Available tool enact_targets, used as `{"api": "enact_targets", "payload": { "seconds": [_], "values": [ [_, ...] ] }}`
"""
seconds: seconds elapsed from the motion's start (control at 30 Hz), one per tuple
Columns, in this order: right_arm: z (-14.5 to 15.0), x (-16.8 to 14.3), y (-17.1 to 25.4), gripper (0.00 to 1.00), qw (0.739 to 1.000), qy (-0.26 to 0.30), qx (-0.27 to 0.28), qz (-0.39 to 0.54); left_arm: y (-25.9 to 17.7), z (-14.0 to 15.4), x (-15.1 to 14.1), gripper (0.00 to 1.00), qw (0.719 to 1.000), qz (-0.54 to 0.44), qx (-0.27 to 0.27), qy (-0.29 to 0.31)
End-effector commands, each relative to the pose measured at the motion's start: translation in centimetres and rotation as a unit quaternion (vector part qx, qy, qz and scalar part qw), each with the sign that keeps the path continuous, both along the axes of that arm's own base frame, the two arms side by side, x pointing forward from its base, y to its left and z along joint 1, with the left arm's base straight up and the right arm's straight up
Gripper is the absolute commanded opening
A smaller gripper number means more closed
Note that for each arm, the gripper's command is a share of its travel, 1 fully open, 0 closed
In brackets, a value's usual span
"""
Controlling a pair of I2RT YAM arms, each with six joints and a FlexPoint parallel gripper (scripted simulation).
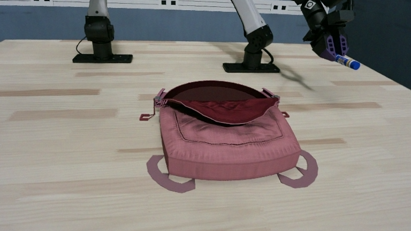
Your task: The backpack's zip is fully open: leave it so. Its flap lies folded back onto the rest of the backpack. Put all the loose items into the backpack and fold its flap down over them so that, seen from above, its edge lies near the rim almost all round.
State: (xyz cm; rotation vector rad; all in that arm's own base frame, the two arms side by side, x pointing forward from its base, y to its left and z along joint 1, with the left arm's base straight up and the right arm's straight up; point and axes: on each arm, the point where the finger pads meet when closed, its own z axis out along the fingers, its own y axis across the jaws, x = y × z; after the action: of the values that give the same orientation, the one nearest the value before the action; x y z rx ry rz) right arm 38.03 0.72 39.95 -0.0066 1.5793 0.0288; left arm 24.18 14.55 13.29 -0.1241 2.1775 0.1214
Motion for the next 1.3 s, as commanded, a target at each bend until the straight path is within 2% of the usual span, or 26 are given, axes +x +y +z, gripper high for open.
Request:
{"api": "enact_targets", "payload": {
  "seconds": [0.0, 0.03, 0.07, 0.17, 0.23, 0.3, 0.8, 0.87, 1.27],
  "values": [
    [0.6, -0.2, 0.0, 0.90, 1.000, -0.008, 0.000, 0.001, -1.4, 1.0, -0.7, 0.13, 1.000, -0.005, -0.011, 0.020],
    [0.6, -0.2, 0.0, 0.90, 1.000, -0.008, 0.000, 0.001, -2.3, 0.9, -1.1, 0.13, 1.000, -0.008, -0.014, 0.024],
    [0.6, -0.2, 0.0, 0.90, 1.000, -0.008, 0.000, 0.001, -3.8, -0.8, -1.9, 0.13, 0.999, -0.013, -0.029, 0.043],
    [0.6, -0.2, 0.0, 0.90, 1.000, -0.008, 0.000, 0.001, -6.6, -1.0, -2.9, 0.13, 0.997, -0.029, -0.030, 0.060],
    [0.6, -0.2, 0.0, 0.90, 1.000, -0.008, 0.000, 0.001, -8.1, 0.8, -3.0, 0.13, 0.998, -0.039, -0.015, 0.051],
    [0.6, -0.2, 0.0, 0.90, 1.000, -0.008, 0.000, 0.001, -8.1, 0.8, -3.0, 0.13, 0.998, -0.039, -0.015, 0.051],
    [0.6, -0.2, 0.0, 0.90, 1.000, -0.008, 0.000, 0.001, -22.6, 0.5, -7.8, 0.13, 0.985, -0.118, -0.017, 0.121],
    [0.6, -0.2, 0.0, 0.90, 1.000, -0.008, 0.000, 0.001, -22.6, 0.5, -7.8, 0.13, 0.985, -0.118, -0.017, 0.121],
    [0.6, -0.2, 0.0, 0.90, 1.000, -0.008, 0.000, 0.001, -34.2, 0.4, -11.6, 0.13, 0.968, -0.182, -0.015, 0.172]
  ]
}}
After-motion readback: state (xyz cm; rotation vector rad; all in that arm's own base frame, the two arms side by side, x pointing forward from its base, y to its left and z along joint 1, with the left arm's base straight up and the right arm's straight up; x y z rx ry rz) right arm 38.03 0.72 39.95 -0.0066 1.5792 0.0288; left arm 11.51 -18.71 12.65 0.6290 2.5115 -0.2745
